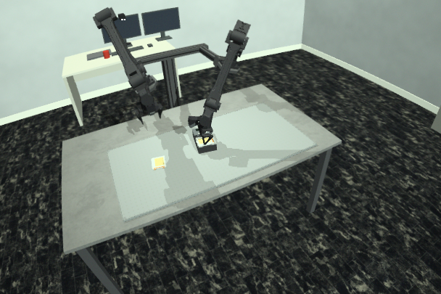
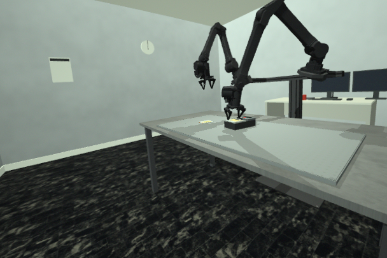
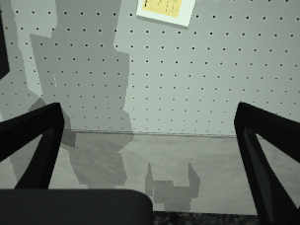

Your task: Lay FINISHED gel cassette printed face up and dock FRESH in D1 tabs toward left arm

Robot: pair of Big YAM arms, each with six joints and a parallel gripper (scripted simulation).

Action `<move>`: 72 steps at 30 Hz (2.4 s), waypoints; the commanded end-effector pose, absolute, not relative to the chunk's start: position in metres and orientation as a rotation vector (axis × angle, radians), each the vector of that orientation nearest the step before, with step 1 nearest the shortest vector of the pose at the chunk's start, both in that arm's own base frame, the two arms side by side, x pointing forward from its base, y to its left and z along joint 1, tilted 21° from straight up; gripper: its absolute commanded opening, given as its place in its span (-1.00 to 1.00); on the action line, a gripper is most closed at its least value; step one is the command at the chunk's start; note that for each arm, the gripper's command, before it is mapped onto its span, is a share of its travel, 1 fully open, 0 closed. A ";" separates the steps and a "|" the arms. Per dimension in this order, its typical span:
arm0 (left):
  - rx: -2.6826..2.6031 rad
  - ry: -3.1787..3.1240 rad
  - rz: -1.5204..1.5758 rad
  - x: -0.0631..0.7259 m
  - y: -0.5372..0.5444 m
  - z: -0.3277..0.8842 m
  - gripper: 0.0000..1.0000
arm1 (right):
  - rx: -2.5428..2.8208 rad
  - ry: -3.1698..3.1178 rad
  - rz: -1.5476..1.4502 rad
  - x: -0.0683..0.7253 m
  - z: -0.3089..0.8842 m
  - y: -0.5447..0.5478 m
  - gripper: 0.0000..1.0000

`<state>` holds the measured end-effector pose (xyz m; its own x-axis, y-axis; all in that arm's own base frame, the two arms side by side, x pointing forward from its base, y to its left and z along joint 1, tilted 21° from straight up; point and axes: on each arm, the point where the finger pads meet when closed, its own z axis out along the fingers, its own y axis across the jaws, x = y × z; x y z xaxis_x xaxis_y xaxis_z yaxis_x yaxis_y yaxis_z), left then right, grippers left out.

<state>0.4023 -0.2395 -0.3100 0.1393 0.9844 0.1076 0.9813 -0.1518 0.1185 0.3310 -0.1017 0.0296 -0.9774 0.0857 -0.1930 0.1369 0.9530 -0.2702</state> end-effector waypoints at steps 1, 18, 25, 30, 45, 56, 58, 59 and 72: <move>2.354 2.030 0.249 0.402 -0.245 -0.303 0.96 | 0.180 2.896 -0.424 0.345 0.044 -0.109 1.00; 2.351 2.030 0.250 0.402 -0.247 -0.299 0.96 | 0.180 2.896 -0.424 0.345 0.044 -0.109 1.00; 2.351 2.032 0.250 0.402 -0.247 -0.298 0.96 | 0.180 2.896 -0.424 0.345 0.044 -0.109 1.00; 2.351 2.032 0.250 0.401 -0.247 -0.295 0.96 | 0.180 2.896 -0.424 0.345 0.044 -0.109 1.00; 2.352 2.030 0.251 0.401 -0.247 -0.294 0.96 | 0.180 2.896 -0.424 0.345 0.044 -0.109 1.00; 2.352 2.030 0.251 0.399 -0.248 -0.280 0.96 | 0.180 2.896 -0.424 0.345 0.044 -0.109 1.00; 2.352 2.030 0.251 0.399 -0.248 -0.280 0.96 | 0.180 2.896 -0.424 0.345 0.044 -0.109 1.00; 2.352 2.030 0.251 0.399 -0.248 -0.280 0.96 | 0.180 2.896 -0.424 0.345 0.044 -0.109 1.00; 2.355 2.035 0.251 0.395 -0.248 -0.264 0.96 | 0.180 2.896 -0.424 0.345 0.044 -0.109 1.00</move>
<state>0.3934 -0.2407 -0.2750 0.1381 0.9841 0.1119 0.9826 -0.1503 0.1090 0.3310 -0.1017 0.0296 -0.9774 0.0857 -0.1930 0.1369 0.9530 -0.2702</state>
